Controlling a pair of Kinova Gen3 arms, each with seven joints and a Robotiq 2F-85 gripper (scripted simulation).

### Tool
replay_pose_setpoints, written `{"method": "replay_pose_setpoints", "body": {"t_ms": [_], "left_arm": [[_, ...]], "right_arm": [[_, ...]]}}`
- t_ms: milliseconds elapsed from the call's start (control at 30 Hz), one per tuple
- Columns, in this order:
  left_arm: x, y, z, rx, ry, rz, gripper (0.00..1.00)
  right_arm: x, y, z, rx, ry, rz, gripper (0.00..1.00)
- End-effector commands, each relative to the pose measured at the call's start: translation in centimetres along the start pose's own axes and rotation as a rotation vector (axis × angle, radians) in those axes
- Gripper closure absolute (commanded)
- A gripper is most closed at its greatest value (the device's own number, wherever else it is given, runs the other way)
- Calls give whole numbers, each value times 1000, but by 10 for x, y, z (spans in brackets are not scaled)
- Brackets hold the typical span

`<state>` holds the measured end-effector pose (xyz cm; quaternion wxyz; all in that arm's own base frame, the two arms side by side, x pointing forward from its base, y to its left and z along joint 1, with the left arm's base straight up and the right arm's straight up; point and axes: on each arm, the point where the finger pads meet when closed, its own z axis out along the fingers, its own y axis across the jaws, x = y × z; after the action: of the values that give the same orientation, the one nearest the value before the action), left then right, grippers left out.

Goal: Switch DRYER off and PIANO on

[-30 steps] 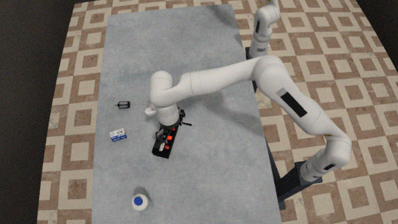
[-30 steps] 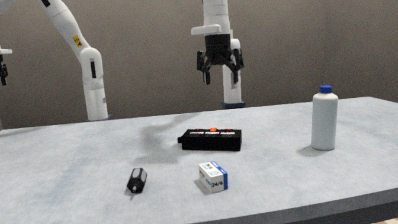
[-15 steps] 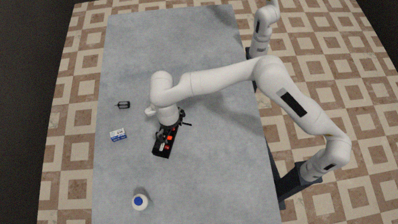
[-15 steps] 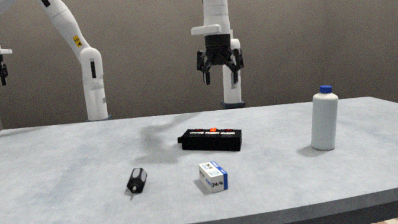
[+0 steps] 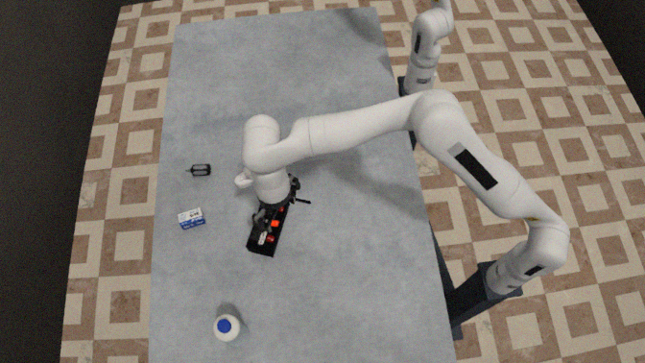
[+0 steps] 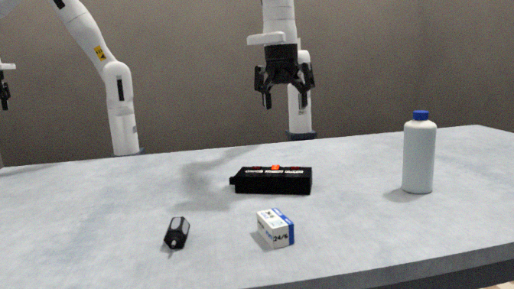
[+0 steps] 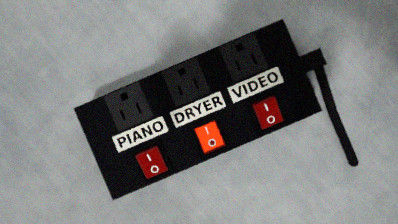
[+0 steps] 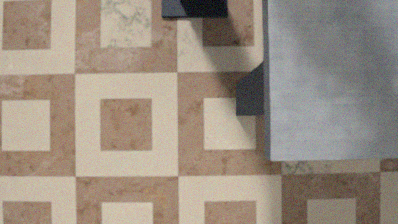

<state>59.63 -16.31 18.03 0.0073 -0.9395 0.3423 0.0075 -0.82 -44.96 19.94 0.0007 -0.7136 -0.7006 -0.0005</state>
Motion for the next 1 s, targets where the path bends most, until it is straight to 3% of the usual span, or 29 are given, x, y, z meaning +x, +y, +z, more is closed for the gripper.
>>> {"method": "replay_pose_setpoints", "body": {"t_ms": [0,267,667,800,967], "left_arm": [[1,0,-1,1,2,5,2],[8,1,-1,1,2,96,2],[43,8,-2,0,11,553,2],[45,8,-2,0,12,575,2],[57,10,-2,1,19,743,2]], "right_arm": [[0,0,-1,0,-2,0,2],[0,0,-1,0,-2,0,2],[0,0,-1,0,-2,0,2],[0,0,-1,0,-2,0,2],[0,0,-1,0,-2,0,2]]}}
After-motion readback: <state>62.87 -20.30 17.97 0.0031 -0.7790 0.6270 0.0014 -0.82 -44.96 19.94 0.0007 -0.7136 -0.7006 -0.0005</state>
